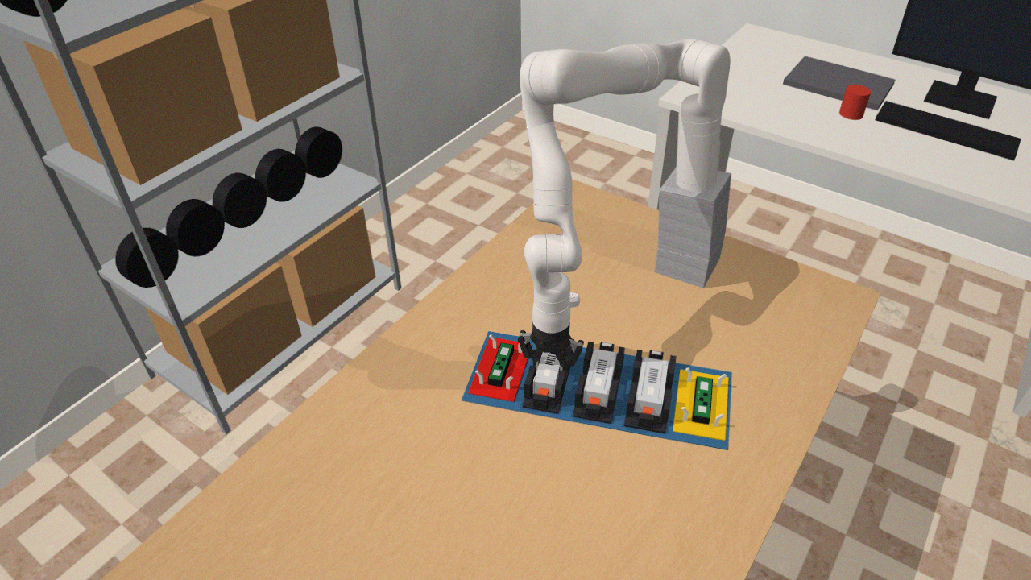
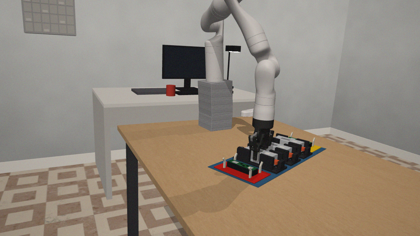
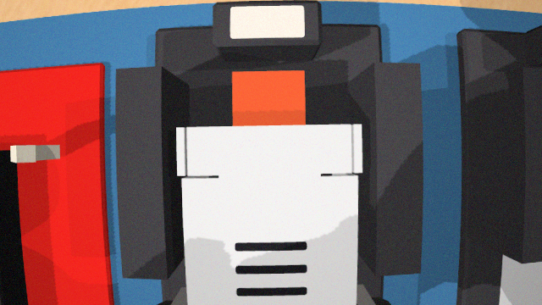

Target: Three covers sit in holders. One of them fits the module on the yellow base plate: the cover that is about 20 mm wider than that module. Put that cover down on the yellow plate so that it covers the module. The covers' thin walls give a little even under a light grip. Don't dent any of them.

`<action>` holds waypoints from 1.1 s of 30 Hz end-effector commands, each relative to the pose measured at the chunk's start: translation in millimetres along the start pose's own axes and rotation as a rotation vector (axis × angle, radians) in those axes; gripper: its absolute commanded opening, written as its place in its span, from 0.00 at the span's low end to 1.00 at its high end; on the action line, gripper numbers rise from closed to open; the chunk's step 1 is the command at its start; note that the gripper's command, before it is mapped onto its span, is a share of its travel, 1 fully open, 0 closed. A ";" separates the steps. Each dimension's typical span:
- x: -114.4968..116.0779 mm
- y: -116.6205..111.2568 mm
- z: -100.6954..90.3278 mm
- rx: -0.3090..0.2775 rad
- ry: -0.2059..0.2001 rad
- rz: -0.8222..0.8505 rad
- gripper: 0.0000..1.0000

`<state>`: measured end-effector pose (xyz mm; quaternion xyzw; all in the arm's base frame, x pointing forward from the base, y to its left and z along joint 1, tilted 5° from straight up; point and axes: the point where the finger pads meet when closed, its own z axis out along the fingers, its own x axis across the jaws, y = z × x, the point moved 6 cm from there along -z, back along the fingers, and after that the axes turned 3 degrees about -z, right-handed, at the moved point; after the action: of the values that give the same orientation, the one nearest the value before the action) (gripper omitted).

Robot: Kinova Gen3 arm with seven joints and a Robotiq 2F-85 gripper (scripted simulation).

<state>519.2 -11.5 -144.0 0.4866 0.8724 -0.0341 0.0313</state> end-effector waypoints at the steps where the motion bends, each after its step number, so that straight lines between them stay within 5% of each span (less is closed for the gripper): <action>1: -0.4 0.7 -0.8 -0.002 -0.001 0.000 0.00; 9: -0.4 0.7 -0.8 -0.002 -0.001 0.000 0.00; 10: -0.4 0.7 -0.8 -0.002 -0.001 0.000 1.00; 33: -0.4 0.7 -0.8 -0.002 -0.001 0.000 1.00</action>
<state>519.1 -11.5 -144.1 0.4866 0.8724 -0.0342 0.0313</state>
